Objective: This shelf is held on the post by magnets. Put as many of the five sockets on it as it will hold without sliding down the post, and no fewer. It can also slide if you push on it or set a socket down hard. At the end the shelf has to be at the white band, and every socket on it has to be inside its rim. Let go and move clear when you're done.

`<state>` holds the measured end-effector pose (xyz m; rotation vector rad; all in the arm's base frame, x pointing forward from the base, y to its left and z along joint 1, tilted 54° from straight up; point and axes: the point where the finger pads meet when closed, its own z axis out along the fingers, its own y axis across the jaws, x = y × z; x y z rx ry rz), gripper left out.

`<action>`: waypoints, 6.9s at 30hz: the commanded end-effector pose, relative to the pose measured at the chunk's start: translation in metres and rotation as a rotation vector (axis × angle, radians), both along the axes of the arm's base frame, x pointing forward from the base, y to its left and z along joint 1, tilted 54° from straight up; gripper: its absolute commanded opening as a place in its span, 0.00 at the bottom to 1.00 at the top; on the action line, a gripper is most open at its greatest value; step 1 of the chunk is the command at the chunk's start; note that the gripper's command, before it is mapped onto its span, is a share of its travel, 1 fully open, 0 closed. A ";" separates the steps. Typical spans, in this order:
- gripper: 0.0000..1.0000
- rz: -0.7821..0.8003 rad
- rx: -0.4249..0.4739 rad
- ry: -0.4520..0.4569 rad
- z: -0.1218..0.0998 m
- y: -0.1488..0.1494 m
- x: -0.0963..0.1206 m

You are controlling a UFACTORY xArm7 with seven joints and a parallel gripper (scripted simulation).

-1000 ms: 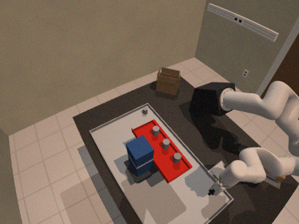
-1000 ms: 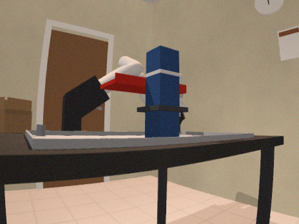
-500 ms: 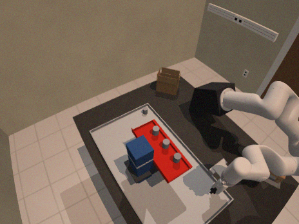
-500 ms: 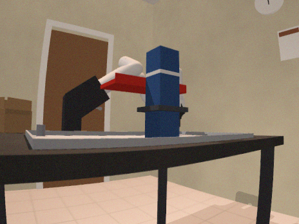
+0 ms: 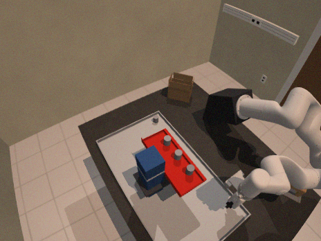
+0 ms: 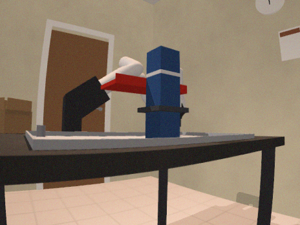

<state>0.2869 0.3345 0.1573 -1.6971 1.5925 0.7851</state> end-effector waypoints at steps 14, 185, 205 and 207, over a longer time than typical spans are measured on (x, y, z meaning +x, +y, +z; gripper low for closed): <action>0.00 -0.003 0.002 -0.001 0.018 -0.025 0.000; 0.00 -0.003 0.002 -0.001 0.005 -0.260 0.130; 0.00 -0.003 0.002 -0.001 -0.010 -0.239 0.132; 0.00 -0.003 0.002 -0.001 -0.013 -0.235 0.132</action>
